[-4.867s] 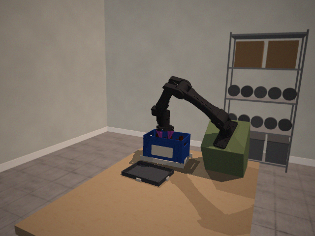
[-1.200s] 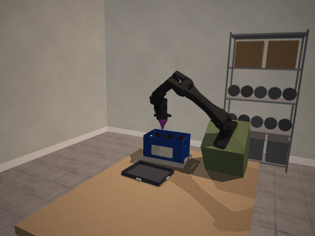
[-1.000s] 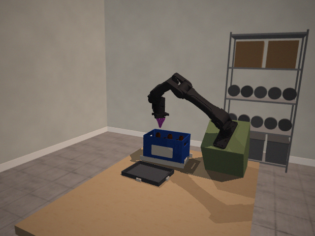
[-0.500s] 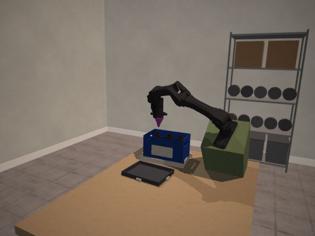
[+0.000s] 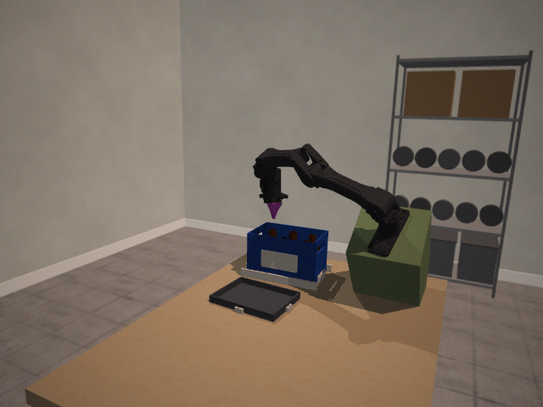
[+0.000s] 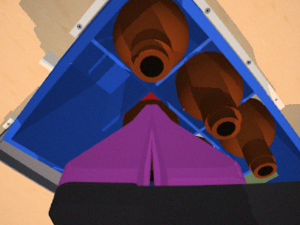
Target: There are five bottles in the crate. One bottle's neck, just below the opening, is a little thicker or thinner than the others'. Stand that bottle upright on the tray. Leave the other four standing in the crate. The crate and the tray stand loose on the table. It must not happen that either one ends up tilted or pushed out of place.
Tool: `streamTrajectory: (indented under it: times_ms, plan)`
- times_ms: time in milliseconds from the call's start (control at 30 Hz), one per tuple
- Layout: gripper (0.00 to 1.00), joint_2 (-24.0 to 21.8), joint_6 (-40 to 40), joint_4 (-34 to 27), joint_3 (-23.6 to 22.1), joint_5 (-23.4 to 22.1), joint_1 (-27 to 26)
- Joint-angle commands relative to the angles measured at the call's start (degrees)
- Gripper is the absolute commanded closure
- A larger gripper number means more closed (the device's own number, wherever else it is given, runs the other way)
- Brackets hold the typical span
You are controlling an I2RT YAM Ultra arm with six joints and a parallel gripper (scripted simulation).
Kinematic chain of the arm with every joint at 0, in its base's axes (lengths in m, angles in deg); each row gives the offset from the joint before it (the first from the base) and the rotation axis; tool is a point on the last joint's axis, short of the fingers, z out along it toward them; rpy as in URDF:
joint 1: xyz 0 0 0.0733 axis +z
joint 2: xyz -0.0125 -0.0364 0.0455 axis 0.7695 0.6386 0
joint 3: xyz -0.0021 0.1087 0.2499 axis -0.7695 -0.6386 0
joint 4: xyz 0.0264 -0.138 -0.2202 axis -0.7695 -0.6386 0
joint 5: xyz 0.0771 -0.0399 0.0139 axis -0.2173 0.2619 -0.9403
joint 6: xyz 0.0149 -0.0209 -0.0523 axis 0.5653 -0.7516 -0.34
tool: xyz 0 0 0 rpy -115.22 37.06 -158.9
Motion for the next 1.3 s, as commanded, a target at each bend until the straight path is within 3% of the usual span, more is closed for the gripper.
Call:
streamTrajectory:
  times_ms: [0,33,67,1267]
  plan:
    - [1.00,-0.3,-0.6,-1.3,2.2,0.4,-2.1]
    - [1.00,-0.2,-0.6,-1.4,2.3,0.4,-2.1]
    - [0.39,-0.2,-0.6,-1.5,2.4,0.4,-2.1]
    - [0.39,0.1,-0.6,-1.8,2.9,0.4,-2.1]
